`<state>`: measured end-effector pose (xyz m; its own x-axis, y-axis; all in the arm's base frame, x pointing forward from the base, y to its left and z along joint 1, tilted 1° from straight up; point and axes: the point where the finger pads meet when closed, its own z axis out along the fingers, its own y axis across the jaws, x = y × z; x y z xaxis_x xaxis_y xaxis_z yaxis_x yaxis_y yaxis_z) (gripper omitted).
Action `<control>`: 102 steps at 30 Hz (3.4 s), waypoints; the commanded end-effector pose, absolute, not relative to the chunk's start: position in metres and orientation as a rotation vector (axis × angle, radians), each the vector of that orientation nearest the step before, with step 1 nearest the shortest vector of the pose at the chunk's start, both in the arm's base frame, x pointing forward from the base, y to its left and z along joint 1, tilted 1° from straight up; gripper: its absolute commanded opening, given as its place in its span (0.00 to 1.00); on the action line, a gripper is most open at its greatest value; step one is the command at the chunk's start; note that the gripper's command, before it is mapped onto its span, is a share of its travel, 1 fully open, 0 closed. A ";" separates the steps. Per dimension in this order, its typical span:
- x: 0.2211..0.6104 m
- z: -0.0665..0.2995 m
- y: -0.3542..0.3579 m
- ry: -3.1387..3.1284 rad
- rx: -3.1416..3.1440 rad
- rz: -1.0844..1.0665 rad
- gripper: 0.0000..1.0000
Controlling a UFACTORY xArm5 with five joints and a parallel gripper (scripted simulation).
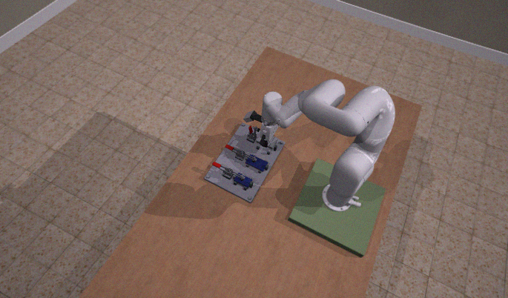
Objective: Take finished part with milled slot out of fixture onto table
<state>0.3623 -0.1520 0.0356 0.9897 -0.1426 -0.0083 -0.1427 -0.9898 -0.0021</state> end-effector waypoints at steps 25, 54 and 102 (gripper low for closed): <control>0.356 0.070 -0.152 0.225 -3.132 0.007 0.00; 0.356 0.071 -0.152 0.225 -3.132 0.007 0.00; 0.347 0.070 -0.213 0.224 -3.130 0.010 0.00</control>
<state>0.3469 -0.2040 0.0686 0.9897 -0.1427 -0.0096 -0.1428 -0.9897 -0.0039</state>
